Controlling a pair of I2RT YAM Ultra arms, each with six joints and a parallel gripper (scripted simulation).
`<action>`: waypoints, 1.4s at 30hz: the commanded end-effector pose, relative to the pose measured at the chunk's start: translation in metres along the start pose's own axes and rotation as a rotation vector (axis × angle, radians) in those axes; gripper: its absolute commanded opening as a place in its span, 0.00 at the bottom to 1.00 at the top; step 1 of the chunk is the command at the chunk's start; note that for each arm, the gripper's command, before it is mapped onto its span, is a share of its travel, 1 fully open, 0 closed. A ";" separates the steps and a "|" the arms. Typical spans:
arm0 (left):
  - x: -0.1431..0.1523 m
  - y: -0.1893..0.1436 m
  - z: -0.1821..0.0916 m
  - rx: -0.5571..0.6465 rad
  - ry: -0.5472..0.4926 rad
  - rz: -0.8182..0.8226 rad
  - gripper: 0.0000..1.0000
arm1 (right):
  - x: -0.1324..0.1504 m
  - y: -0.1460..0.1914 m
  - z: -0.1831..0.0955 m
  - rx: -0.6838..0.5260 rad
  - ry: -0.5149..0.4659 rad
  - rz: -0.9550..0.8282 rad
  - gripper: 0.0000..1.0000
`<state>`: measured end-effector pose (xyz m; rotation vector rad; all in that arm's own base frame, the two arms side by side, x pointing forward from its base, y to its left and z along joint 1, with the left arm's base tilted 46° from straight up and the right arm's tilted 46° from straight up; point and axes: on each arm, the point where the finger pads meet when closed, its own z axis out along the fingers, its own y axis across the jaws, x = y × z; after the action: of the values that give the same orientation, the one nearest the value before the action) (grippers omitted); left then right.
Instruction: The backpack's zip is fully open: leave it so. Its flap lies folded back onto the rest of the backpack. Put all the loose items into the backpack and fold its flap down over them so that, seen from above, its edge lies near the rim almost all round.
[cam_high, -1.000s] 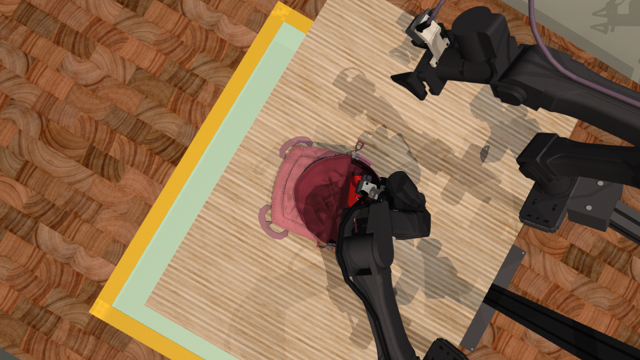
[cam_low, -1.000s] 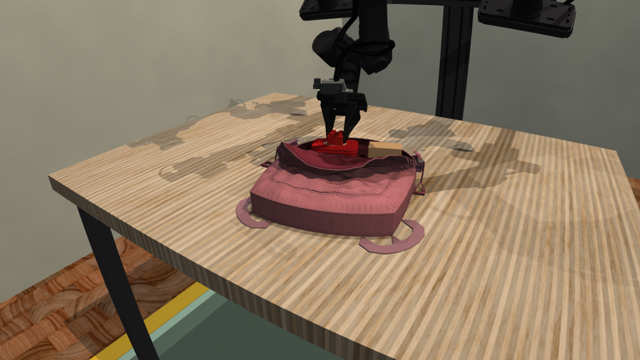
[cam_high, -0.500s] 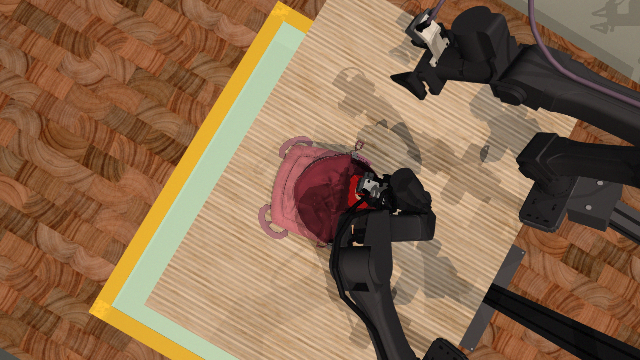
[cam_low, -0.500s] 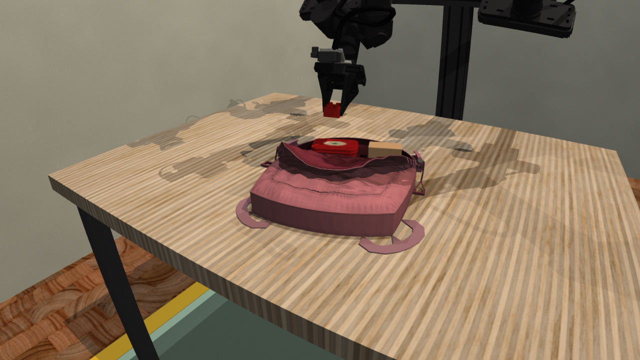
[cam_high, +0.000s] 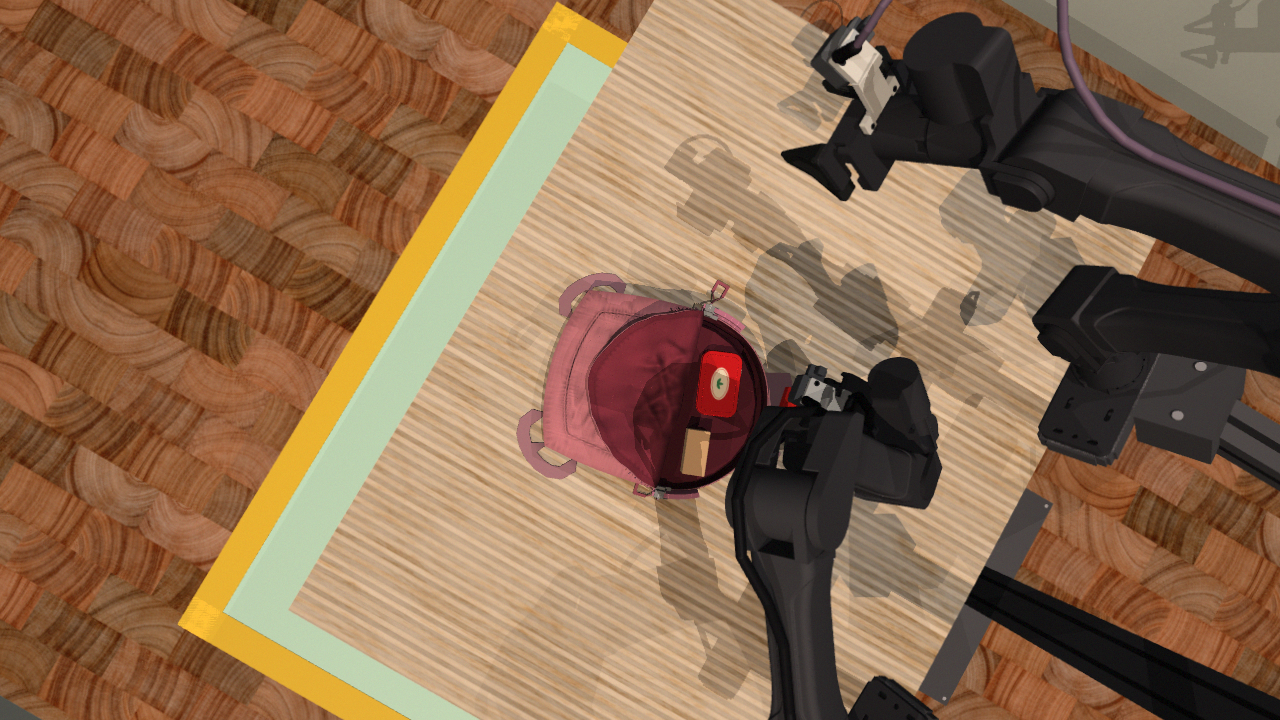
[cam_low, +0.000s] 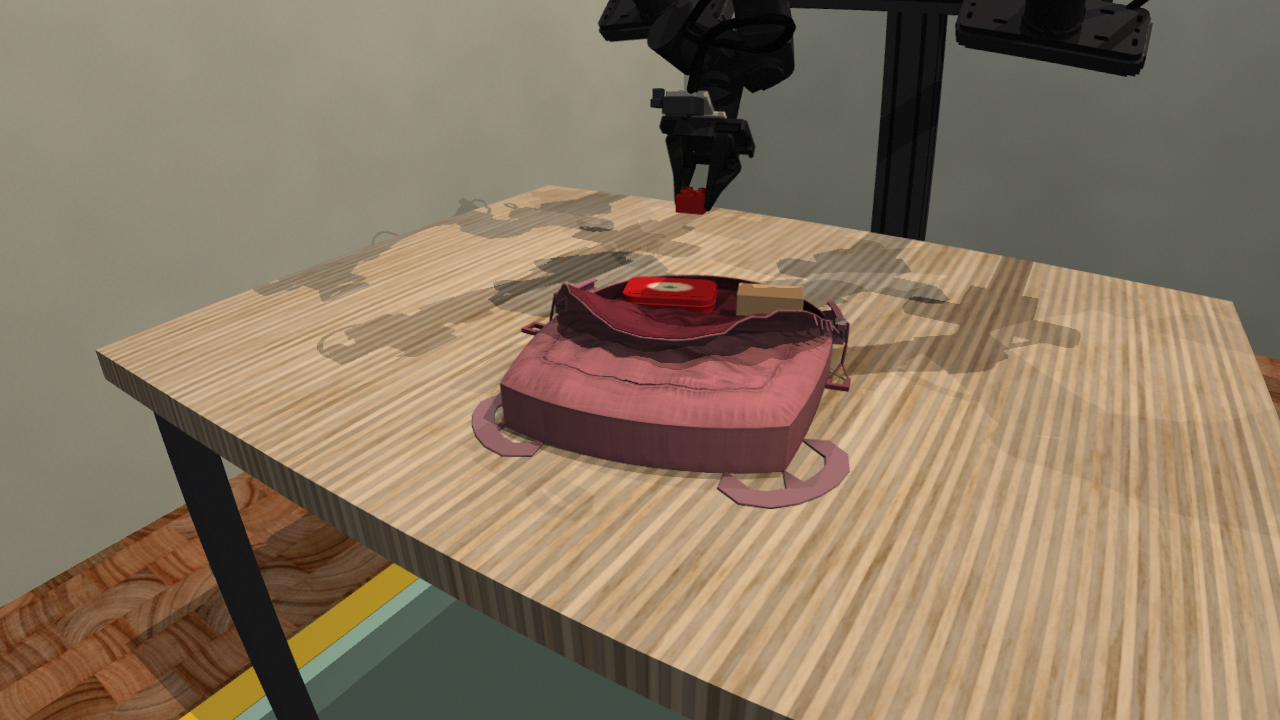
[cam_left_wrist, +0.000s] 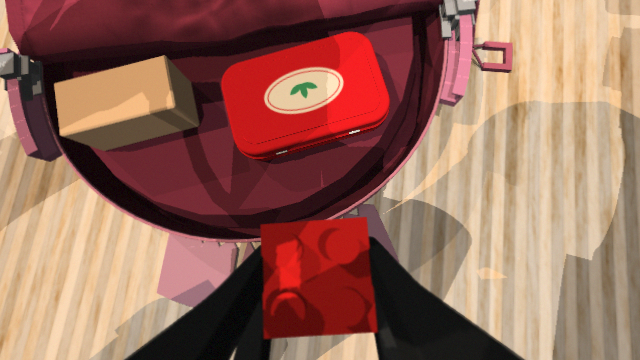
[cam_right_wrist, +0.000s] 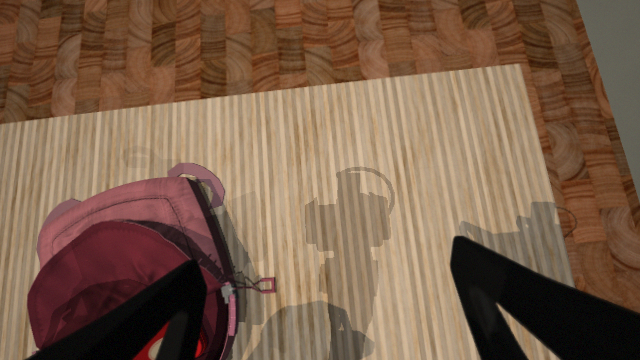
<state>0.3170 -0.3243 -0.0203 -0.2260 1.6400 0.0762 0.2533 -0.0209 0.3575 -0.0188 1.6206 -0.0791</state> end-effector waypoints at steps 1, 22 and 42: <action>0.007 -0.007 -0.012 -0.027 -0.010 -0.058 0.25 | -0.024 0.000 -0.005 -0.002 -0.052 -0.010 0.90; 0.034 -0.012 0.023 -0.010 -0.006 -0.068 0.25 | -0.024 0.000 -0.005 -0.002 -0.052 -0.010 0.90; 0.037 -0.001 0.019 -0.031 -0.001 -0.014 0.25 | -0.024 0.000 -0.005 -0.002 -0.052 -0.010 0.90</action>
<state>0.3468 -0.3241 -0.0504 -0.3131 1.6220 0.0619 0.2533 -0.0209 0.3575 -0.0188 1.6206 -0.0791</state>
